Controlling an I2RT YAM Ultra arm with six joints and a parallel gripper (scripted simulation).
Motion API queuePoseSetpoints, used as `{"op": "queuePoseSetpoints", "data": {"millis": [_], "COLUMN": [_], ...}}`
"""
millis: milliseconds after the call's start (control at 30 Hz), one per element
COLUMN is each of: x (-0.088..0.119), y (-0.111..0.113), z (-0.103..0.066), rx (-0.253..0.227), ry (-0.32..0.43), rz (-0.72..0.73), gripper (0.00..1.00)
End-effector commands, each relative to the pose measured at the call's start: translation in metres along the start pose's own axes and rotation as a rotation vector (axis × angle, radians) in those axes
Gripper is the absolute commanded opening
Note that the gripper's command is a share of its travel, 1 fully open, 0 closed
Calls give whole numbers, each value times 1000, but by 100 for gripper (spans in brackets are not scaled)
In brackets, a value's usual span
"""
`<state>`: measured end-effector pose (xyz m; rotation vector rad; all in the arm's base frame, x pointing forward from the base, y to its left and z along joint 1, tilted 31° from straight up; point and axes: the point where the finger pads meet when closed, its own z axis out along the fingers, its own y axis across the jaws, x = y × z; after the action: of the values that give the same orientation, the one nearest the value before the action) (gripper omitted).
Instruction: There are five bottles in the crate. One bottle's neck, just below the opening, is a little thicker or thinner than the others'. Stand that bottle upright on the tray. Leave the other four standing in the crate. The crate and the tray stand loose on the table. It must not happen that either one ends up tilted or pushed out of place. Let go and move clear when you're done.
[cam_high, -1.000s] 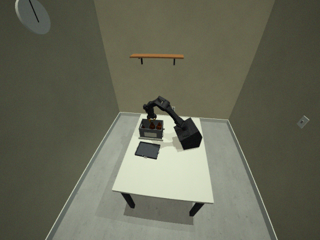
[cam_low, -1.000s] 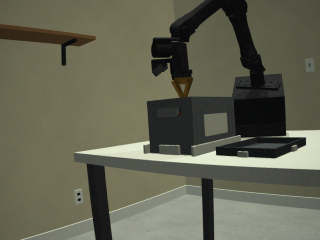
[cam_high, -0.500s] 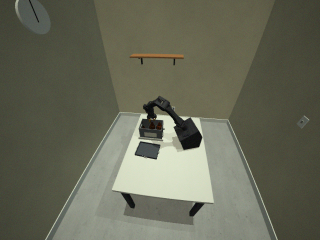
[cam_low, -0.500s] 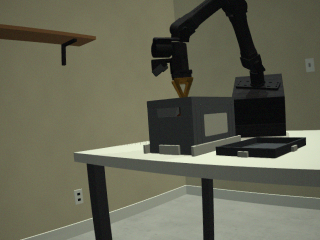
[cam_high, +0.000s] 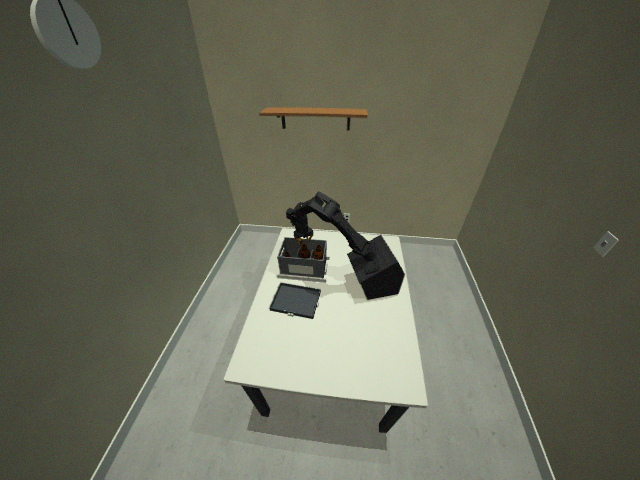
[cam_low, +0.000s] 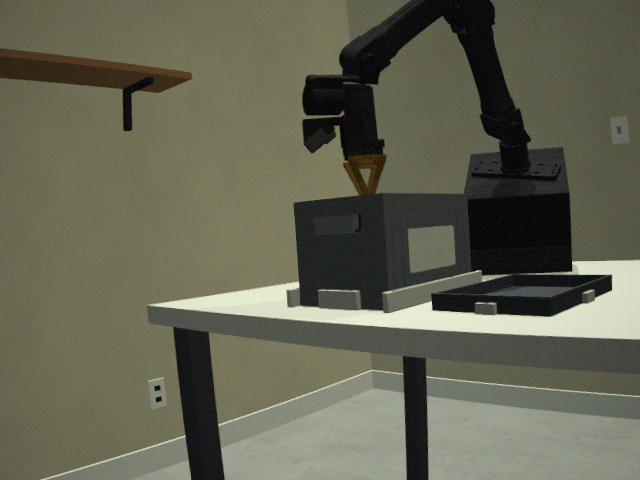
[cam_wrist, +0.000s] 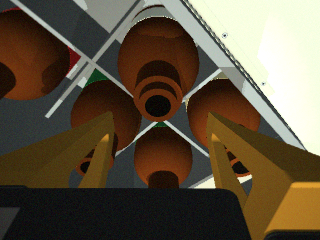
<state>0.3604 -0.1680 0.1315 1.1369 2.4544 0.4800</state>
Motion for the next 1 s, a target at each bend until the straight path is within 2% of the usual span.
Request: {"op": "queuePoseSetpoints", "data": {"millis": [0,967], "x": [-16,-18], "y": [2,7], "z": [-13,-2], "rx": [1,-7], "ry": [-46,-55], "rz": [-5,-13], "gripper": [61,61]}}
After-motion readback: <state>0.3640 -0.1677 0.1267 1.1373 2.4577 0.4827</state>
